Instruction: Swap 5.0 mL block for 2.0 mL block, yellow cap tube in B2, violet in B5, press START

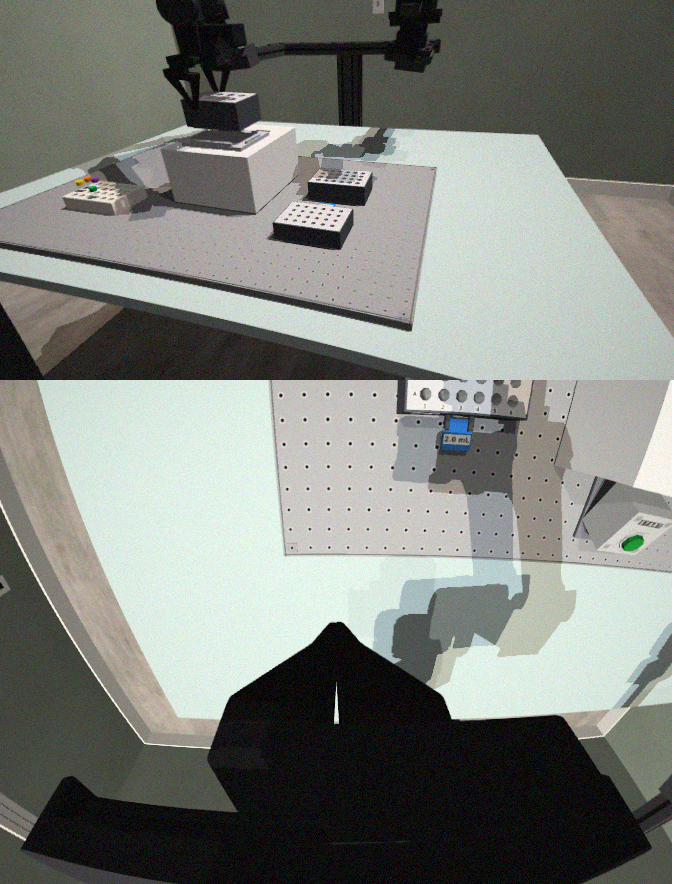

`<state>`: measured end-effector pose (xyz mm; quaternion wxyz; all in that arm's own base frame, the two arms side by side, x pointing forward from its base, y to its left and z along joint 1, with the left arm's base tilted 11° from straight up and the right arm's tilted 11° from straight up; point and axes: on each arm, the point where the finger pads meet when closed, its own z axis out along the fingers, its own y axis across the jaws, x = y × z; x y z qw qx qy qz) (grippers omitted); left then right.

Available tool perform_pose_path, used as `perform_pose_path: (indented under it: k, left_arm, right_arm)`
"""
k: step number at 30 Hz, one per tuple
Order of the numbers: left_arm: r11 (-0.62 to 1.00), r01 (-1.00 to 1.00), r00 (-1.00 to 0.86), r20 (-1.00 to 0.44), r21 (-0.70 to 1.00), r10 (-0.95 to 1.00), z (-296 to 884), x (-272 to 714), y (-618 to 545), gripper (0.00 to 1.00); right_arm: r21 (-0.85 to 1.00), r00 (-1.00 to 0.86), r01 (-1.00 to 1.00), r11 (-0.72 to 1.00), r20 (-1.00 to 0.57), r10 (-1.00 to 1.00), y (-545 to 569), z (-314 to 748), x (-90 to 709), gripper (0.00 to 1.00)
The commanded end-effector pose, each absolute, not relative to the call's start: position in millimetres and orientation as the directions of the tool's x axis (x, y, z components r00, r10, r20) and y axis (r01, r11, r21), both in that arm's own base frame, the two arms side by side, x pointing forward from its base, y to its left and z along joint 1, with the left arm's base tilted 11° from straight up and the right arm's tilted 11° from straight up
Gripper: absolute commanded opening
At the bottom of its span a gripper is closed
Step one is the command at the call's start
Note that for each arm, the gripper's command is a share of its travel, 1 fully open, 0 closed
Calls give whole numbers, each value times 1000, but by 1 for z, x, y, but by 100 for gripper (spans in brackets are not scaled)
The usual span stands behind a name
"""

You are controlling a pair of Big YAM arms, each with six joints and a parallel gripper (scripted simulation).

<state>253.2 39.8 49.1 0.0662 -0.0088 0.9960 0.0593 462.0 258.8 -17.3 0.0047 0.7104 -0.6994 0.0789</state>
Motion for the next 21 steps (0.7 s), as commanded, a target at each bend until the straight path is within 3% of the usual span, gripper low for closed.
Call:
perform_pose_path:
  k: [1,21]
  left_arm:
    - [993,7,-990,-139,114,22,53,259,35,0]
    - [993,6,-990,-139,114,22,53,259,35,0]
  right_arm:
    - [-198,4,-980,-14,52,-999,286,18,497,0]
    - [-213,38,-976,-47,48,-998,266,22,481,0]
